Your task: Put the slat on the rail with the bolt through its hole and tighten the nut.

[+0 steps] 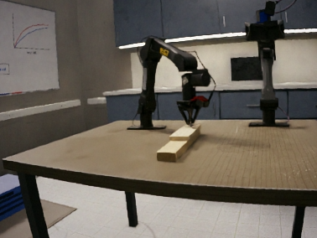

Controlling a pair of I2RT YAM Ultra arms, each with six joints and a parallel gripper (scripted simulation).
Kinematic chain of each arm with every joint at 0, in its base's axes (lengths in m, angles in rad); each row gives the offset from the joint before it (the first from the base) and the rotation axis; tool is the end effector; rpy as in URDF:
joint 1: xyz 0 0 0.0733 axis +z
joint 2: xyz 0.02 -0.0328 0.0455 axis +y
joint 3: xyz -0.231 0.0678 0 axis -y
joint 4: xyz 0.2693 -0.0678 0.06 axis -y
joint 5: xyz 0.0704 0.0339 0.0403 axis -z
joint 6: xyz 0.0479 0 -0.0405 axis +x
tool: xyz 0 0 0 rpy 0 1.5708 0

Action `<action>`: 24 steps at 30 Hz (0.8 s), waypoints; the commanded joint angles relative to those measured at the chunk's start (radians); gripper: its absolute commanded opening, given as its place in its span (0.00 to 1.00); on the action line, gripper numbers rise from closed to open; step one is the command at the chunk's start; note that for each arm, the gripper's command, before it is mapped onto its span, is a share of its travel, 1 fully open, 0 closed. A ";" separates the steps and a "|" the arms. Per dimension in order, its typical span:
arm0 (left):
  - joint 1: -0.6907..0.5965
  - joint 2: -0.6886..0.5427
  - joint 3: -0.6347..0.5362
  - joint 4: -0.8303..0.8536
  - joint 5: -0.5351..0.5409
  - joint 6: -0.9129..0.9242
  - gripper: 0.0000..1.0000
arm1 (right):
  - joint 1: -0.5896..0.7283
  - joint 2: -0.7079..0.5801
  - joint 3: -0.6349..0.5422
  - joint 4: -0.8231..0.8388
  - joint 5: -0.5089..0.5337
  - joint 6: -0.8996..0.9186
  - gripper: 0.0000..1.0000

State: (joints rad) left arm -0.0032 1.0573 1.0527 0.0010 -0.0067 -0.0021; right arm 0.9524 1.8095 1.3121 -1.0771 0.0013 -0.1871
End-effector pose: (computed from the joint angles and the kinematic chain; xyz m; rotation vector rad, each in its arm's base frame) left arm 0.2944 0.0005 0.3781 -0.0044 1.5744 0.0011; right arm 0.1958 0.2770 0.1492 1.6931 -2.6428 0.0041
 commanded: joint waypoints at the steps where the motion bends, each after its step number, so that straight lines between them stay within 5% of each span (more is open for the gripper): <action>1: 0.000 -0.002 0.005 0.005 0.000 0.000 1.00 | -0.001 0.008 0.030 -0.017 -0.005 -0.029 0.34; 24: 0.000 -0.002 0.005 0.005 0.000 0.000 1.00 | -0.002 0.010 0.016 0.000 -0.005 -0.027 0.34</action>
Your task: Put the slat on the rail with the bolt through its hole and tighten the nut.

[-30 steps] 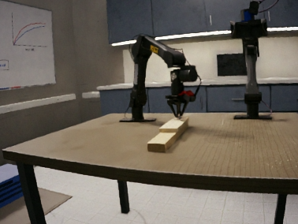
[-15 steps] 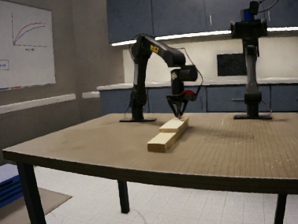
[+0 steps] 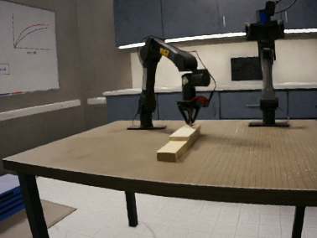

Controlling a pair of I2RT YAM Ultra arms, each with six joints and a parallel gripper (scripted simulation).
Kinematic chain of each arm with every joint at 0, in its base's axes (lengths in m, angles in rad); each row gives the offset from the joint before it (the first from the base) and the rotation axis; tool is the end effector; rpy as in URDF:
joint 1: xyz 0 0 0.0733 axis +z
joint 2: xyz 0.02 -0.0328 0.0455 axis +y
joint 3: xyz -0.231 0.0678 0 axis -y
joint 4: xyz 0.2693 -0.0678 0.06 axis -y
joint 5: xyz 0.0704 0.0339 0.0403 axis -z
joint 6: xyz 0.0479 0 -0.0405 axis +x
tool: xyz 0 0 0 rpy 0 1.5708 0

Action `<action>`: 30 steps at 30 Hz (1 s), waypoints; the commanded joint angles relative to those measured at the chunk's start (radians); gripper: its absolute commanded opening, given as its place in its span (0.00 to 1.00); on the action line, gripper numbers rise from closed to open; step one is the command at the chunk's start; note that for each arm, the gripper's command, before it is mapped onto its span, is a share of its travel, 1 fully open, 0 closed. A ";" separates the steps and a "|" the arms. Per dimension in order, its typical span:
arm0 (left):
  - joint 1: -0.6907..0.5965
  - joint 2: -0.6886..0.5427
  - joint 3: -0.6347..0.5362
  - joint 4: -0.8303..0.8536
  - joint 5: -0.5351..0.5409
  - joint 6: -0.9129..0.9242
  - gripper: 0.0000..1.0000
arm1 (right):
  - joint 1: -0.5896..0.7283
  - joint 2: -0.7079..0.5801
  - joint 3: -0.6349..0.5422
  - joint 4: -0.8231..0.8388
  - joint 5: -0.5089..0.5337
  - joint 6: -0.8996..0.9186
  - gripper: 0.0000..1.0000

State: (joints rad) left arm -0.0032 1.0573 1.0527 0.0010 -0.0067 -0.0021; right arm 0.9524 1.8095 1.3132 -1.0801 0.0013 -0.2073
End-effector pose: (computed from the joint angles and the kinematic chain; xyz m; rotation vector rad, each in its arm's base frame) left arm 0.2944 0.0005 0.3781 -0.0044 1.5744 0.0011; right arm 0.1958 0.2769 0.1495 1.7187 -2.6241 0.0051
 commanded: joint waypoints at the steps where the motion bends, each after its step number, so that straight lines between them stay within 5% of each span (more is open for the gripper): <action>1: 0.000 -0.002 0.005 0.005 0.000 0.000 1.00 | -0.002 0.011 0.014 0.004 -0.005 -0.007 0.34; 29: 0.000 -0.002 0.005 0.005 0.000 0.000 1.00 | -0.002 0.018 -0.003 0.029 -0.005 -0.007 0.34; 30: 0.000 -0.002 0.005 0.005 0.000 0.000 1.00 | -0.001 0.015 -0.001 0.025 -0.004 -0.005 0.23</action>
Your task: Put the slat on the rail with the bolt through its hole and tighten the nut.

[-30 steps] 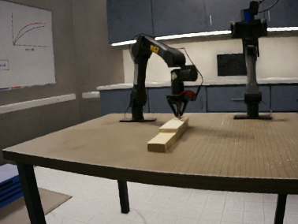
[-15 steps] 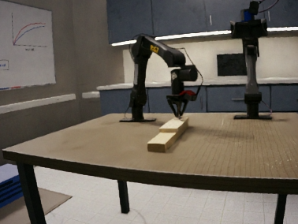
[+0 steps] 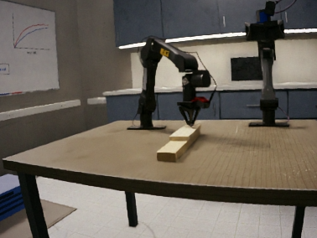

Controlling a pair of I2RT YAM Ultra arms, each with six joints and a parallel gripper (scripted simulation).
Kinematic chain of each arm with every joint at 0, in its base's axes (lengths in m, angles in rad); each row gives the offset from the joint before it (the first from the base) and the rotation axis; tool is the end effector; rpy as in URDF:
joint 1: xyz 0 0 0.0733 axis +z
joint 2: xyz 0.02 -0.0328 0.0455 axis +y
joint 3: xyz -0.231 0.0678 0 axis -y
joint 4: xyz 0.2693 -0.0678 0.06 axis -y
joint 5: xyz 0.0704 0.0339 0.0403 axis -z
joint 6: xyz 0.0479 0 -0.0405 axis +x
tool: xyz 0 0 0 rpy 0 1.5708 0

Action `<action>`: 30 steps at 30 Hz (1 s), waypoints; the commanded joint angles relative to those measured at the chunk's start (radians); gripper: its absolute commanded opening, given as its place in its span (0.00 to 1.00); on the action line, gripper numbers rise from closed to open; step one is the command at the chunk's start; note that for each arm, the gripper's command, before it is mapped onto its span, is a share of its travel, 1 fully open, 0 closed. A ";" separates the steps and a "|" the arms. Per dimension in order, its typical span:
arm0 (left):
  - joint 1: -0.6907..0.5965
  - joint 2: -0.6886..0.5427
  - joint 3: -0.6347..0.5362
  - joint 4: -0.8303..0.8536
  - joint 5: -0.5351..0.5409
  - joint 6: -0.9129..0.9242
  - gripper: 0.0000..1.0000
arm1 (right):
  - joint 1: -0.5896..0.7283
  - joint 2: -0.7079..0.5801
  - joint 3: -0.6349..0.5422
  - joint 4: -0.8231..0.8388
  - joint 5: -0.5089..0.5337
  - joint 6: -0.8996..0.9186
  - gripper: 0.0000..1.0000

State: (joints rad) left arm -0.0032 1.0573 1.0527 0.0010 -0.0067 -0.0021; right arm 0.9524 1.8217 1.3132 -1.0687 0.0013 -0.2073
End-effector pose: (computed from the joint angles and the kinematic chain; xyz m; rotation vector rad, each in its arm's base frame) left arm 0.2944 0.0005 0.3781 -0.0044 1.5744 0.0011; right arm 0.1967 0.2783 0.1456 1.7183 -2.6235 0.0056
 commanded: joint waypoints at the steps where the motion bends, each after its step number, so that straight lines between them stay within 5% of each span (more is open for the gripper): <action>1: 0.000 -0.002 0.005 0.005 0.000 0.000 1.00 | -0.001 0.000 0.001 0.009 -0.003 -0.003 0.21; 8: 0.000 -0.002 0.005 0.005 0.000 0.000 1.00 | 0.000 -0.006 0.004 0.000 0.000 0.000 0.12; 30: 0.000 -0.002 0.005 0.005 0.000 0.000 1.00 | 0.000 -0.006 0.004 0.000 0.000 0.000 0.12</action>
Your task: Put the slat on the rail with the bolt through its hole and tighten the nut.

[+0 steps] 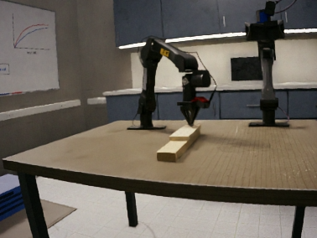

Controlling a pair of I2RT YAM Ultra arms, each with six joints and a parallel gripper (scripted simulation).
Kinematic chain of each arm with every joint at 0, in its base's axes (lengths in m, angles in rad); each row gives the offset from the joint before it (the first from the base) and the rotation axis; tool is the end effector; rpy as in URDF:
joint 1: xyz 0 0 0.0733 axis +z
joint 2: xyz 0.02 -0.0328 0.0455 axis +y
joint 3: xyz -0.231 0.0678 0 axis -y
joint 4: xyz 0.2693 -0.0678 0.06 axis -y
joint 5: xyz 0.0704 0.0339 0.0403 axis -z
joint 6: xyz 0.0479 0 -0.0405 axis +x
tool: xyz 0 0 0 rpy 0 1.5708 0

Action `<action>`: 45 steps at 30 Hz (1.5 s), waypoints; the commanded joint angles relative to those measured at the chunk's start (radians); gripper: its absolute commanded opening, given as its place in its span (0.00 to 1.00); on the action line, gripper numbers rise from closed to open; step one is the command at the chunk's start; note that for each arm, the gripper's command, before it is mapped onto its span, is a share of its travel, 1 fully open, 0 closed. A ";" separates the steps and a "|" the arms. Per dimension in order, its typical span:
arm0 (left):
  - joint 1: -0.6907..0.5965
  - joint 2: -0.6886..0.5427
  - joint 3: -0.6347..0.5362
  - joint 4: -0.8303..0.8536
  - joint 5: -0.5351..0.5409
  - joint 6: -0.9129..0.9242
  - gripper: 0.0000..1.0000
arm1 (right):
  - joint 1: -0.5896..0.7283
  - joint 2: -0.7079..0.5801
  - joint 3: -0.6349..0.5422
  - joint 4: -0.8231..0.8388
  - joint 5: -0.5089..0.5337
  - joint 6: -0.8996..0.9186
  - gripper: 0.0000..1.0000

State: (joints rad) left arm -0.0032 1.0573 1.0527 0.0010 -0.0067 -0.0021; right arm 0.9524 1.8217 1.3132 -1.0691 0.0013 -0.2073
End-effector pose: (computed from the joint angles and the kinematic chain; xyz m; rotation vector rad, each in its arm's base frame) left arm 0.2944 0.0005 0.3781 -0.0044 1.5744 0.0011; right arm 0.1967 0.2783 0.1456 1.7181 -2.6232 0.0058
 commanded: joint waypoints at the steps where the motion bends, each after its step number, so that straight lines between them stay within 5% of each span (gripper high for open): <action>1: 0.000 -0.002 0.005 0.005 0.000 0.000 1.00 | 0.000 -0.006 0.004 0.001 0.000 0.000 0.12; 45: 0.000 -0.002 0.005 0.005 0.000 0.000 1.00 | 0.000 -0.002 -0.011 0.021 0.000 0.000 0.12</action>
State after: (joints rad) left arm -0.0032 1.0573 1.0527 0.0010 -0.0067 -0.0021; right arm 0.9524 1.8217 1.3132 -1.0664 0.0013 -0.2073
